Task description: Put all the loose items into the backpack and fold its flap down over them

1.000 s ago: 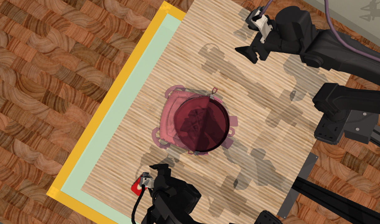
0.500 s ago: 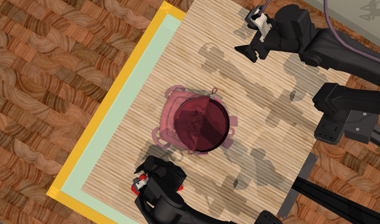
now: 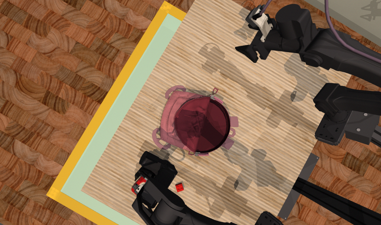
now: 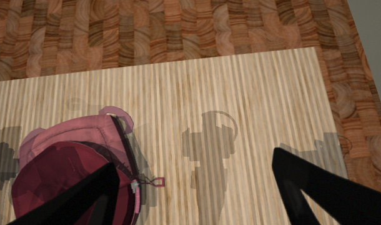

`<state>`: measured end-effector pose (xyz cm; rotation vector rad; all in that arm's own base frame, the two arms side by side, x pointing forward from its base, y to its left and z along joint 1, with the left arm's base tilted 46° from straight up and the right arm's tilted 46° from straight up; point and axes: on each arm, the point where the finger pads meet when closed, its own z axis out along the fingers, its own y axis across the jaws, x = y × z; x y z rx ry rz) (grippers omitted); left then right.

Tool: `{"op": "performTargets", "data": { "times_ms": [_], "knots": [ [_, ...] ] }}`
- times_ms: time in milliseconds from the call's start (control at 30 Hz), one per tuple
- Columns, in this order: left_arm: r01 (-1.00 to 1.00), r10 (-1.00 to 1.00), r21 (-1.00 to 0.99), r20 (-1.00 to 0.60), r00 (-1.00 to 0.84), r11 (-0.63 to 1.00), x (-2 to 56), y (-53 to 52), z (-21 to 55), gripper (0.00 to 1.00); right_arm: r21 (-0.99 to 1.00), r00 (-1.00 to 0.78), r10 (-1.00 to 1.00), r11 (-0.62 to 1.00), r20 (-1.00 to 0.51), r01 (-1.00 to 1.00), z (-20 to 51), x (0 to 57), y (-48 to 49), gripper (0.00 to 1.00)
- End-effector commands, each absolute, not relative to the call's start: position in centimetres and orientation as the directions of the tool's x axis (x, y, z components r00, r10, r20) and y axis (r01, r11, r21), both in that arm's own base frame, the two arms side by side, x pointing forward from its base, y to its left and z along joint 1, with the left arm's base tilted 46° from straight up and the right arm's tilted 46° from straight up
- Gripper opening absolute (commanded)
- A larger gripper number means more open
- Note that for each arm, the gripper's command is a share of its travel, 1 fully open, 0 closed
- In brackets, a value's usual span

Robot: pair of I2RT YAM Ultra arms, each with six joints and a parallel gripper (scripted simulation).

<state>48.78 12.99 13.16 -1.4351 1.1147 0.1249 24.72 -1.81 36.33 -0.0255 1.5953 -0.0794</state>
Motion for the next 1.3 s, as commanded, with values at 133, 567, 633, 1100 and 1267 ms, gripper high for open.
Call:
{"op": "performTargets", "data": {
  "times_ms": [133,567,633,1100,1267],
  "knots": [
    [-0.691,-0.541,-0.699,-0.659,0.522,0.184,48.8,12.5,12.7,0.92,-0.073,0.0,-0.073,0.997,-0.997,0.035,37.6,24.4,-1.9,0.9],
    [-0.694,-0.533,-0.699,-0.659,0.53,0.174,51.0,13.3,10.8,0.92,-0.073,0.0,-0.073,0.997,-0.997,0.035,37.7,24.5,-1.9,0.9],
    [-0.693,-0.535,-0.699,-0.659,0.529,0.175,51.2,13.2,10.6,0.92,-0.073,0.0,-0.073,0.997,-0.997,0.035,37.7,24.5,-1.9,0.9],
    [-0.691,-0.548,-0.699,-0.656,0.519,0.182,53.9,13.1,9.0,0.92,-0.073,0.0,-0.073,0.997,-0.997,0.035,37.8,24.6,-2.0,0.9],
    [-0.693,-0.545,-0.697,-0.659,0.519,0.183,53.9,12.9,9.0,0.92,-0.073,0.0,-0.073,0.997,-0.997,0.035,37.8,24.6,-2.0,0.9]
  ]
}}
